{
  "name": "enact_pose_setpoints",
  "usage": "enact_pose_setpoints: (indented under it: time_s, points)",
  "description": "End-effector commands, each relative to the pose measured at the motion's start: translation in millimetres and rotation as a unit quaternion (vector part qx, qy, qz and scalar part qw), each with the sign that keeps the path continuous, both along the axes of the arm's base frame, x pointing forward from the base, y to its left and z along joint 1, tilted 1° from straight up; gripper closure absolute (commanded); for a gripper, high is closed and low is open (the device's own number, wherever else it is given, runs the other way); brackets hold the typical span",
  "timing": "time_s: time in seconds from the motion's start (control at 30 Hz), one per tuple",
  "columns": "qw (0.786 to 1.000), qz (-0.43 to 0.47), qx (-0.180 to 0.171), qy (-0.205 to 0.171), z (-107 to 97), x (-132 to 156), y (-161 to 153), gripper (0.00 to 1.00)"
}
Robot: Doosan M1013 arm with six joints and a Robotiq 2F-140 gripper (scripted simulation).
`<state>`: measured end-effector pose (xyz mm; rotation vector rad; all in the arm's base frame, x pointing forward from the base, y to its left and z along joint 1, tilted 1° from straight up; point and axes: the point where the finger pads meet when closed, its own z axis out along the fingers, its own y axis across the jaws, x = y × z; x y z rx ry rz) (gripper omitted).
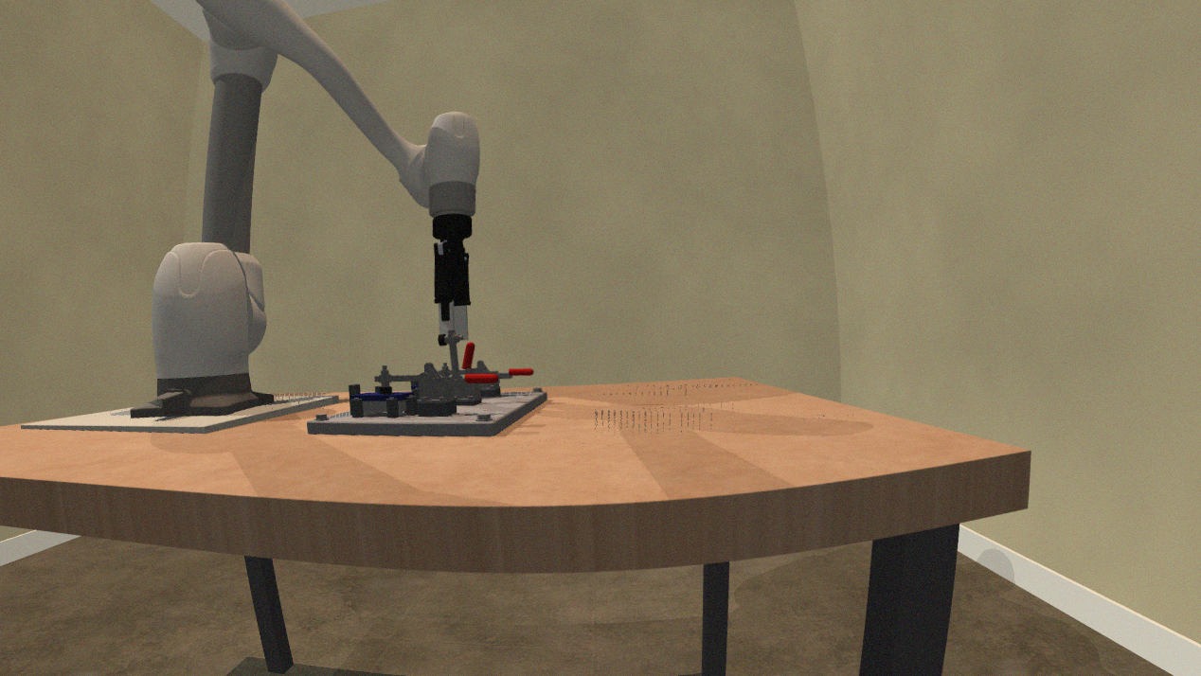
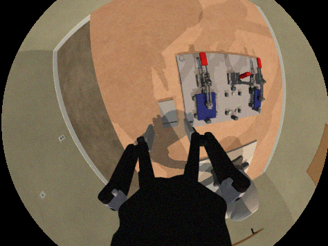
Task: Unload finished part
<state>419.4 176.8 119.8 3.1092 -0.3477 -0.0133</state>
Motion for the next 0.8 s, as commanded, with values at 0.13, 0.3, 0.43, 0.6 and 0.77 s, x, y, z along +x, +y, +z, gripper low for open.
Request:
enact_pose_setpoints:
  time_s: [0.13,0.3,0.43,0.6,0.77]
  points:
    - [1.0,0.0,0.0,0.0,0.0,0.0,0.0,0.53]
    - [1.0,0.0,0.0,0.0,0.0,0.0,0.0,0.53]
    - [1.0,0.0,0.0,0.0,0.1,0.0,0.0,0.53]
    - [1.0,0.0,0.0,0.0,2.3,0.0,0.0,0.53]
    - [1.0,0.0,0.0,0.0,9.4,0.1,0.1,0.53]
